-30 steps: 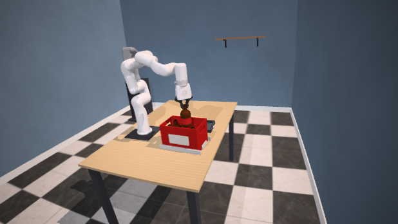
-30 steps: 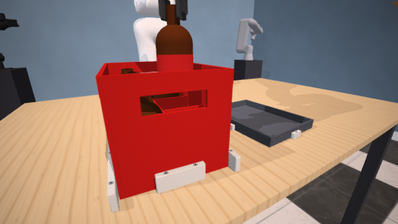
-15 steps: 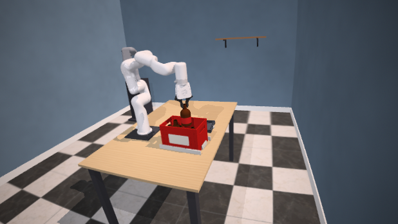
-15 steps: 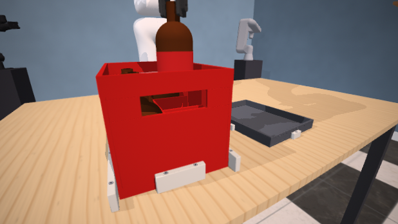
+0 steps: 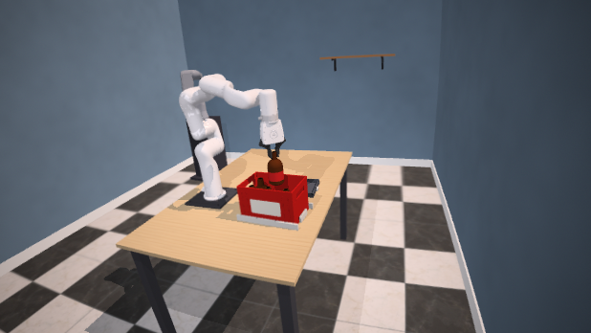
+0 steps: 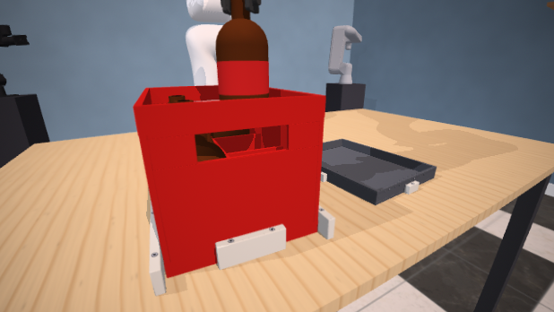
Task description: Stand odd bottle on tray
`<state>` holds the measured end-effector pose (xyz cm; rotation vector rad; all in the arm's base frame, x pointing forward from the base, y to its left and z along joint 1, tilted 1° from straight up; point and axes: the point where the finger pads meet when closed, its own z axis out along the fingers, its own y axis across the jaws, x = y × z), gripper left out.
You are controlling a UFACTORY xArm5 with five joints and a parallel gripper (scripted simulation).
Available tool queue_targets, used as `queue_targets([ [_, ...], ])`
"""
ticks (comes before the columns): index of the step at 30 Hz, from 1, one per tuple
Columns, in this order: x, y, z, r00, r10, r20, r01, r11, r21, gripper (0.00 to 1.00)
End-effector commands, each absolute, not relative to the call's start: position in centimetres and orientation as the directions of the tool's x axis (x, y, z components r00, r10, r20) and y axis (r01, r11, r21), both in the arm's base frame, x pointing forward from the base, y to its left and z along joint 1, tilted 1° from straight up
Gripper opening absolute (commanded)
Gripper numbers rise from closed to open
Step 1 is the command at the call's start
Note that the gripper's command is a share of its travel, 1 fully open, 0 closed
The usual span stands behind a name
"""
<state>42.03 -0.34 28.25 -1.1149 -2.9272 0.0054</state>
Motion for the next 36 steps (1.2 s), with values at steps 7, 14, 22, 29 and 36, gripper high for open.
queue_targets([
  [7, 42.1, -0.3, 29.5, -0.747, 0.665, 0.003, 0.665, 0.747, -0.003, 0.00],
  [14, 42.1, -0.3, 29.9, -0.747, 0.665, 0.003, 0.665, 0.747, -0.003, 0.00],
  [22, 42.1, -0.3, 30.4, -0.747, 0.665, 0.003, 0.665, 0.747, -0.003, 0.00],
  [29, 42.1, -0.3, 30.5, -0.747, 0.665, 0.003, 0.665, 0.747, -0.003, 0.00],
  [36, 42.1, -0.3, 30.5, -0.747, 0.665, 0.003, 0.665, 0.747, -0.003, 0.00],
])
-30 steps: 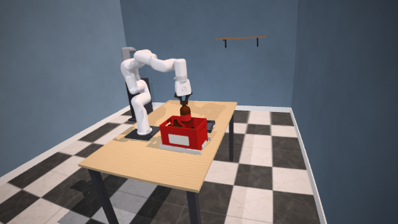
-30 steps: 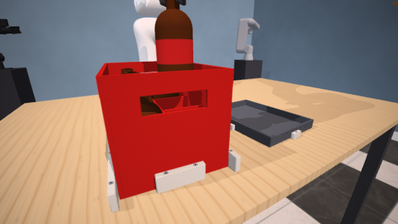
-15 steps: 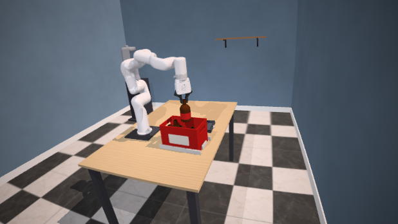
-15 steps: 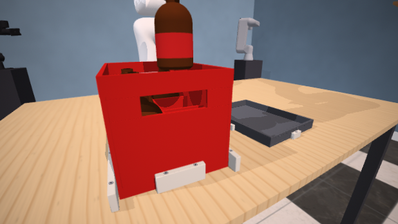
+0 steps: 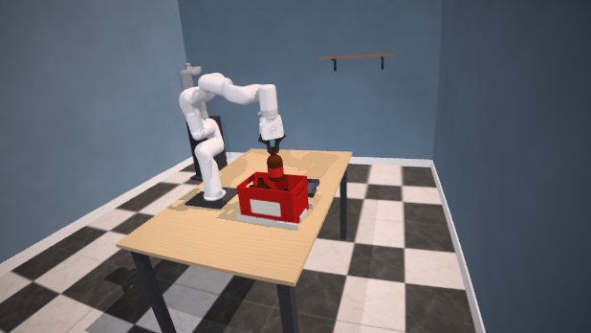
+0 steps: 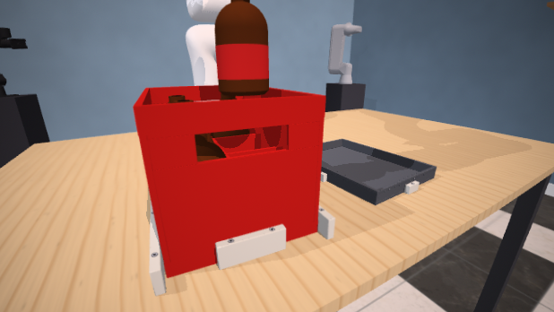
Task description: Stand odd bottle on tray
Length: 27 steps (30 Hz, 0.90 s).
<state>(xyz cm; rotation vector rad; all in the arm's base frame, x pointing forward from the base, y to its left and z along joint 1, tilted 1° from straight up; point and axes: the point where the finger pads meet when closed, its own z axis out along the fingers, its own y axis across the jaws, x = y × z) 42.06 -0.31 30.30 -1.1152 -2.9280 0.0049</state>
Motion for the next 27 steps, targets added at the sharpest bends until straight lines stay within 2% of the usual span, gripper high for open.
queue_targets([
  [1, 42.1, -0.3, 30.5, -0.747, 0.665, 0.003, 0.665, 0.747, -0.003, 0.00],
  [27, 42.1, -0.3, 31.8, -0.747, 0.665, 0.003, 0.665, 0.747, -0.003, 0.00],
])
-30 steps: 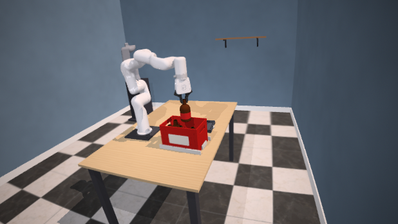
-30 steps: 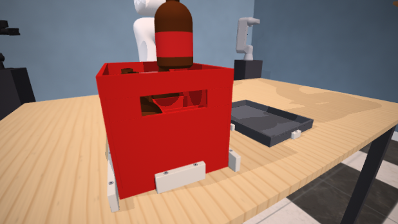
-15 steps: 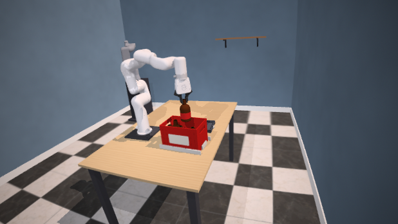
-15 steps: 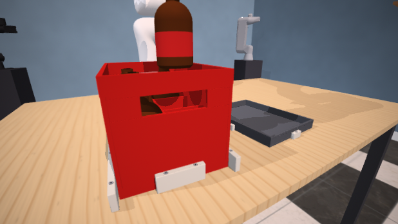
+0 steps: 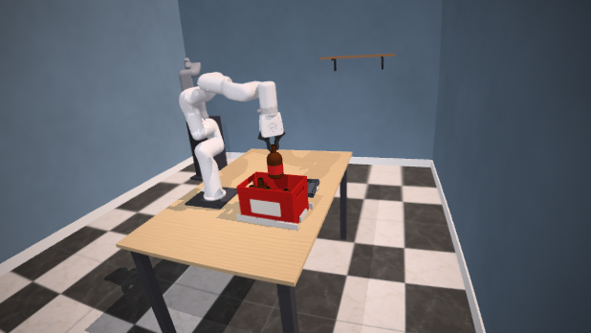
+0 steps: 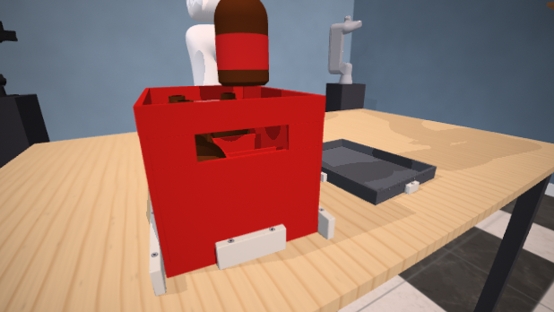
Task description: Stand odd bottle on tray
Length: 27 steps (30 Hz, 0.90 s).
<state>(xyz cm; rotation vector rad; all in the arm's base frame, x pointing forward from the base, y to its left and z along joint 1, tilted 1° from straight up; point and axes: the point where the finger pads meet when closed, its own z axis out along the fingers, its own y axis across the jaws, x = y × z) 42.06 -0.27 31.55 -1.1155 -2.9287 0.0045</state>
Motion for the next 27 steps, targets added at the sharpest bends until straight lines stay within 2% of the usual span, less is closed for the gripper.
queue_targets([
  [1, 42.12, -0.27, 31.78, -0.747, 0.665, 0.003, 0.665, 0.747, -0.003, 0.00],
  [27, 42.12, -0.26, 32.36, -0.747, 0.665, 0.003, 0.665, 0.747, -0.003, 0.00],
])
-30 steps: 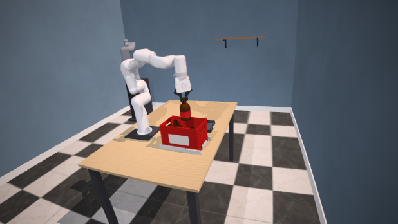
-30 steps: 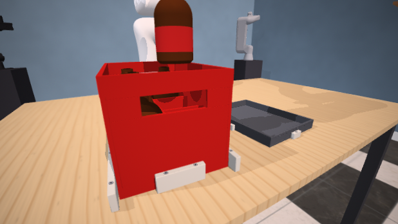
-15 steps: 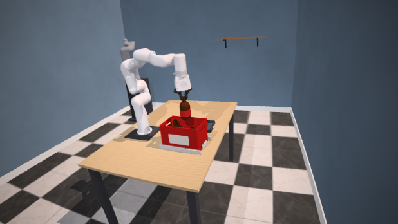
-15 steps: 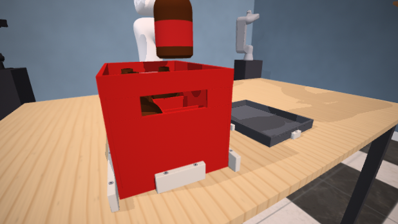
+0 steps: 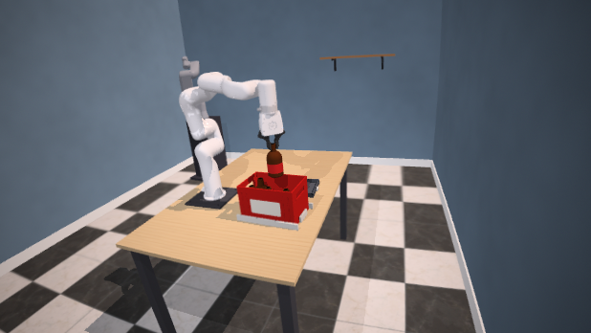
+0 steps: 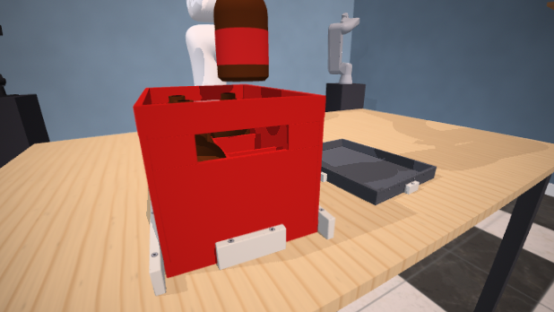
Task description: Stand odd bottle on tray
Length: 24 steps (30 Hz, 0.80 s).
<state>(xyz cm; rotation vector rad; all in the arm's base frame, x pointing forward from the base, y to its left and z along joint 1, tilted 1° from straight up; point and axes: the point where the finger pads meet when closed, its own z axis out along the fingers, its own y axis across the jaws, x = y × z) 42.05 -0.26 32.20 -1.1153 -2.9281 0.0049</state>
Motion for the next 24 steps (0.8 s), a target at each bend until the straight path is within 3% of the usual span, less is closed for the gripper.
queue_targets([
  [1, 42.12, -0.26, 32.36, -0.747, 0.665, 0.003, 0.665, 0.747, -0.003, 0.00],
  [24, 42.07, 0.16, 32.35, -0.747, 0.665, 0.004, 0.665, 0.747, -0.003, 0.00],
])
